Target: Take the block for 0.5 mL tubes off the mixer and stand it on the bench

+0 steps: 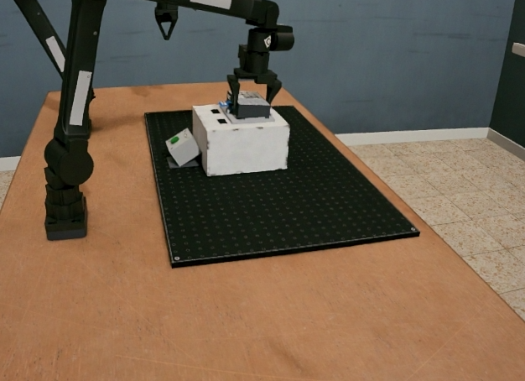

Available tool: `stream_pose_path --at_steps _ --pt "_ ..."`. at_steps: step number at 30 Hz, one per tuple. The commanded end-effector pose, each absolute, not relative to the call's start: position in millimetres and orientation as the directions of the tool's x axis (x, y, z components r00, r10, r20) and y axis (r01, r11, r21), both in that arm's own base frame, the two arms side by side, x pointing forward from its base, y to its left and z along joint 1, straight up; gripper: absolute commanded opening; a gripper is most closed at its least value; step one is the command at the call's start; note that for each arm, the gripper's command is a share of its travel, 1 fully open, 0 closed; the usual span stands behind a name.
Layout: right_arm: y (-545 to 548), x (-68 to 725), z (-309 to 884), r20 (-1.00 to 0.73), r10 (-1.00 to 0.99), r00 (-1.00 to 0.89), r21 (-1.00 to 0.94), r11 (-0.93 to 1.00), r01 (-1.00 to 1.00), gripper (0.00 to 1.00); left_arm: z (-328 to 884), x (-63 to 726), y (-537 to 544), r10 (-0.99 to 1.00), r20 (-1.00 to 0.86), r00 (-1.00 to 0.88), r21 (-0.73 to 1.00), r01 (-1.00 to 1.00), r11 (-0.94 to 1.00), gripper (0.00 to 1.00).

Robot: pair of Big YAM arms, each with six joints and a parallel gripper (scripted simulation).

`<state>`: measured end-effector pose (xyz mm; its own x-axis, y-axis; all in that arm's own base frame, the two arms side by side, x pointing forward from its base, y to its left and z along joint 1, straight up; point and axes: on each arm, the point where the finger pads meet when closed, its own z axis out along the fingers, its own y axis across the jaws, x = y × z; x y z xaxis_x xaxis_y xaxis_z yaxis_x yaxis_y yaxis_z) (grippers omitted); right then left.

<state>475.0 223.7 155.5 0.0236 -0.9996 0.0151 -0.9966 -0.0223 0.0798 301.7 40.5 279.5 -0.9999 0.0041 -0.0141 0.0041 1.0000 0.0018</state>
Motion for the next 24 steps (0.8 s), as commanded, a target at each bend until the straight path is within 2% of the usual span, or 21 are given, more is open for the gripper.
stream_pose_path --at_steps 1,24 --pt "243 479 196 -0.031 -0.996 0.088 0.008 -0.088 -0.996 0.00 286 304 44 -0.006 -0.023 -1.000 0.004 -0.006 1.000 0.00" --pt "246 487 184 -0.025 -0.996 0.088 0.025 -0.088 -0.996 0.00 289 305 44 -0.004 -0.031 -1.000 0.006 -0.005 1.000 0.00"
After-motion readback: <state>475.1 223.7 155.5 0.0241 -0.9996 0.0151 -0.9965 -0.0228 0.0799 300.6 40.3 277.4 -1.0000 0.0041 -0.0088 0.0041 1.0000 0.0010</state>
